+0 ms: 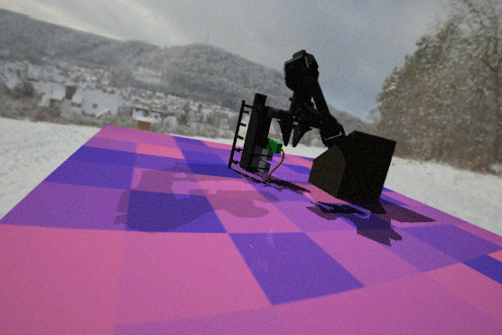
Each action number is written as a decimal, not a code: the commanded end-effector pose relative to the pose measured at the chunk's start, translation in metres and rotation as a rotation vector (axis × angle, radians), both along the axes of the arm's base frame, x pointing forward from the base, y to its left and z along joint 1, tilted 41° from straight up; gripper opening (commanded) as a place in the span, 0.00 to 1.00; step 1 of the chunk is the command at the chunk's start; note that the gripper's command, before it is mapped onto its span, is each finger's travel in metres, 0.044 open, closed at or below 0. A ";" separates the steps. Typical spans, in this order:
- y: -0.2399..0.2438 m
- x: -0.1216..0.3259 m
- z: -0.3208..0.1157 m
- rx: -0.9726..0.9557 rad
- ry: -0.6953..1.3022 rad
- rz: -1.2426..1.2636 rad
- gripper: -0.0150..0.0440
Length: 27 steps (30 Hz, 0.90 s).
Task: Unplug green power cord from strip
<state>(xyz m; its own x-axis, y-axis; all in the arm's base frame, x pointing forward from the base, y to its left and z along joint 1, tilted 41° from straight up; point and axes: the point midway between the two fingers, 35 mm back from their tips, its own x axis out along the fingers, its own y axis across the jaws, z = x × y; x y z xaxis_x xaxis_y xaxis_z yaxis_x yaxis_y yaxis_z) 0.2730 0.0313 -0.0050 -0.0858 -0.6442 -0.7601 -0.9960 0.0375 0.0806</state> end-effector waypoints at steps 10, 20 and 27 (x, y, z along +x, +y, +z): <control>0.000 0.000 0.000 0.000 0.000 0.000 0.79; 0.040 0.001 -0.021 0.008 -0.001 -0.003 1.00; 0.054 0.000 -0.029 0.009 -0.001 -0.005 1.00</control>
<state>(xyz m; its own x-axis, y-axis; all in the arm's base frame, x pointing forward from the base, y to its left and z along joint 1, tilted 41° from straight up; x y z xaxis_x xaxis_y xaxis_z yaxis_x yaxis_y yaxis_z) 0.2714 0.0835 -0.0331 -0.0830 -0.6422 -0.7620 -0.9960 0.0273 0.0855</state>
